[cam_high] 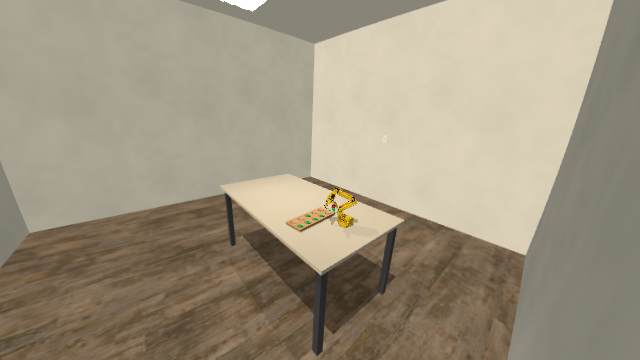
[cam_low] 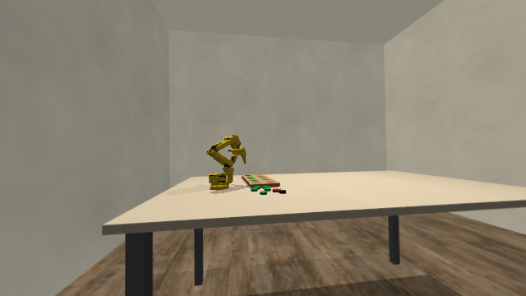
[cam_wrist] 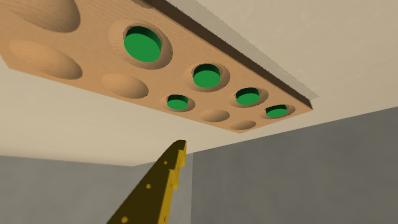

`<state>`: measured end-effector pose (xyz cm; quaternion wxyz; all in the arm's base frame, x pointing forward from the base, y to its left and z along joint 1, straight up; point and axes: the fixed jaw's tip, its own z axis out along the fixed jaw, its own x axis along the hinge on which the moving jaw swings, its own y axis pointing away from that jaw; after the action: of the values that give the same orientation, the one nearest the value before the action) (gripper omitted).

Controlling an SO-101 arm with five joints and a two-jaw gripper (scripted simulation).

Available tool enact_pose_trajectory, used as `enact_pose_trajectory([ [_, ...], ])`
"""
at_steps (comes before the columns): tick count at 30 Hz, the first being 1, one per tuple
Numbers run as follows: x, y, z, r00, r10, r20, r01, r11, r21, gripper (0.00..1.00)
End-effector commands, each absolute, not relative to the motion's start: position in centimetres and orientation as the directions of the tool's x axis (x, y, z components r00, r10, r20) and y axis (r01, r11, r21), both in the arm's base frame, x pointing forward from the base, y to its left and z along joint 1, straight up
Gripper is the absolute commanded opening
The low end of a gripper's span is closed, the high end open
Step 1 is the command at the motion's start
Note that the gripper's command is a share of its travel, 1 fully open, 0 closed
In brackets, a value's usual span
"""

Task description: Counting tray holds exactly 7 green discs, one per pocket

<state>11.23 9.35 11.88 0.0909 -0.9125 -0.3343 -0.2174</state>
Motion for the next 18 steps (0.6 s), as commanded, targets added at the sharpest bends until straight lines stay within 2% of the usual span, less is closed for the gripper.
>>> enact_pose_trajectory([
  [1,11.39,9.59,12.6,0.662,0.563,0.494,0.657,-0.754,-0.021,1.0],
  [18,11.42,9.61,12.42,0.666,0.563,0.489,0.655,-0.755,-0.022,1.0],
])
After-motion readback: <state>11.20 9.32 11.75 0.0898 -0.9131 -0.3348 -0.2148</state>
